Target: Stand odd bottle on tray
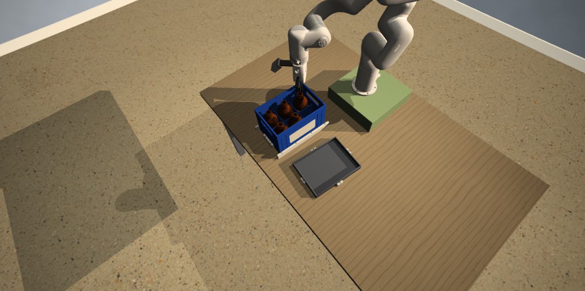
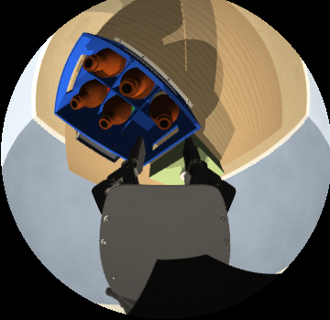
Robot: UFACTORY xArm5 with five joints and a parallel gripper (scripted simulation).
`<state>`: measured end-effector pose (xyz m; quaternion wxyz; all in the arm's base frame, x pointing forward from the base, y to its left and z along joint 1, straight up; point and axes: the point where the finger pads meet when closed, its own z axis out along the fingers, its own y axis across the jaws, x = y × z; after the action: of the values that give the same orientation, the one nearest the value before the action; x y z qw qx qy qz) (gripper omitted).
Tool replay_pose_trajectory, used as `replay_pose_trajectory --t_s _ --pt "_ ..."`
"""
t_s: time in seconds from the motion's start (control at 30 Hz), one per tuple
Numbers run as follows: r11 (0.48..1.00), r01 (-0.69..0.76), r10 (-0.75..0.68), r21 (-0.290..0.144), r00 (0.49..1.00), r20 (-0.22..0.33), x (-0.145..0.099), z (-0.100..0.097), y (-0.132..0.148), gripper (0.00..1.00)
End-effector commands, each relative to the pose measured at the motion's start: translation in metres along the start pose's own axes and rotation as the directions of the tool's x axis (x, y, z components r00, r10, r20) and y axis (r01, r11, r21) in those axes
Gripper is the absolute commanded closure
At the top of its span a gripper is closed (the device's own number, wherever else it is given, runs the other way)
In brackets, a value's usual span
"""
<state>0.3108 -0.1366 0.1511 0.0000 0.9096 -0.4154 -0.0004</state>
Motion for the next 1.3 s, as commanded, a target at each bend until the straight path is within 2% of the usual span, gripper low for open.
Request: replay_pose_trajectory --t_s 0.0,0.17,0.2,1.27 --pt "1.0 0.0 0.0 0.001 1.0 -0.002 0.0006 -0.0054 -0.0003 0.35" --pt "1.0 0.0 0.0 0.001 1.0 -0.002 0.0006 -0.0064 -0.0003 0.35" --pt "1.0 0.0 0.0 0.001 1.0 -0.002 0.0006 -0.0064 -0.0003 1.0" --pt "1.0 0.0 0.0 0.001 1.0 -0.002 0.0006 -0.0064 -0.0003 1.0"
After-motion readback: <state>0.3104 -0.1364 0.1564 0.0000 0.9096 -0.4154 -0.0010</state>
